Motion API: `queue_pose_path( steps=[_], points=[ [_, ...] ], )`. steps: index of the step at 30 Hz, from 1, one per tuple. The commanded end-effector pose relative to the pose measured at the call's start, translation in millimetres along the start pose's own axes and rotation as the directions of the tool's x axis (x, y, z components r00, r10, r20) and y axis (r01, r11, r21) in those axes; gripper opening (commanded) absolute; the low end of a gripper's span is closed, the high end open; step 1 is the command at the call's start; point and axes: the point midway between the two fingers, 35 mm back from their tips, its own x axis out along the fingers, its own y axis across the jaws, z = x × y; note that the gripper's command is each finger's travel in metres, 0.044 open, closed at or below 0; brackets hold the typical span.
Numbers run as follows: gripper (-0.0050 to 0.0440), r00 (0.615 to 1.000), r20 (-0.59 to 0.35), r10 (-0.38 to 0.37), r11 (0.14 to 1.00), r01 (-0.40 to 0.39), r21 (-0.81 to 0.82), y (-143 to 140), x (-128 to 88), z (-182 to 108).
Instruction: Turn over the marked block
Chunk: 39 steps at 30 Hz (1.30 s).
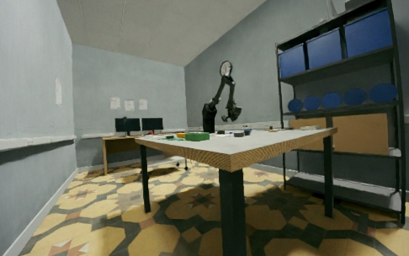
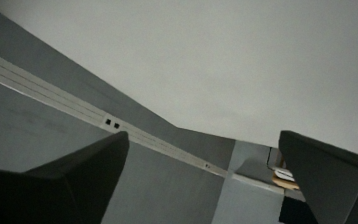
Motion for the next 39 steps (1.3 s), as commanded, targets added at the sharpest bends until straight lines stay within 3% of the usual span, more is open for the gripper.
queue_pose_path(
  steps=[1, 11, 16, 18, 21, 25, 27, 28, 29, 30, 31, 32, 33, 34, 35, 36, 37, 38, 39],
  points=[
    [0.044, 1.0, 0.019, -0.002, 1.0, 0.002, -0.025, 3, -5, 7],
    [0.044, 0.994, 0.035, -0.104, 0.973, 0.109, -0.203, 5, -26, 28],
    [0.044, 0.977, 0.064, -0.203, 0.903, 0.212, -0.374, 7, -49, 49],
    [0.044, 0.96, 0.088, -0.267, 0.837, 0.276, -0.472, 7, -61, 62],
    [0.044, 0.947, 0.103, -0.303, 0.792, 0.31, -0.526, 7, -68, 69],
    [0.044, 0.9, 0.187, -0.393, 0.606, 0.407, -0.684, 10, -96, 97],
    [0.044, 0.9, 0.187, -0.393, 0.606, 0.407, -0.684, 10, -96, 97],
    [0.044, 0.88, 0.221, -0.42, 0.529, 0.435, -0.729, 11, -106, 107],
    [0.044, 0.88, 0.221, -0.42, 0.529, 0.435, -0.729, 11, -106, 107],
    [0.044, 0.86, 0.258, -0.44, 0.449, 0.459, -0.766, 12, -116, 117],
    [0.044, 0.86, 0.259, -0.439, 0.449, 0.459, -0.766, 12, -116, 117],
    [0.044, 0.84, 0.301, -0.452, 0.367, 0.483, -0.795, 14, -128, 127],
    [0.044, 0.84, 0.301, -0.452, 0.367, 0.483, -0.795, 15, -128, 127],
    [0.044, 0.819, 0.345, -0.459, 0.285, 0.504, -0.815, 17, -140, 136],
    [0.044, 0.819, 0.345, -0.459, 0.285, 0.504, -0.815, 17, -140, 136],
    [0.044, 0.797, 0.382, -0.468, 0.202, 0.517, -0.832, 18, -149, 145],
    [0.044, 0.797, 0.382, -0.468, 0.202, 0.517, -0.832, 18, -149, 145],
    [0.044, 0.775, 0.417, -0.475, 0.121, 0.527, -0.841, 18, -158, 153],
    [0.044, 0.775, 0.417, -0.475, 0.121, 0.527, -0.841, 18, -158, 153]
  ],
)
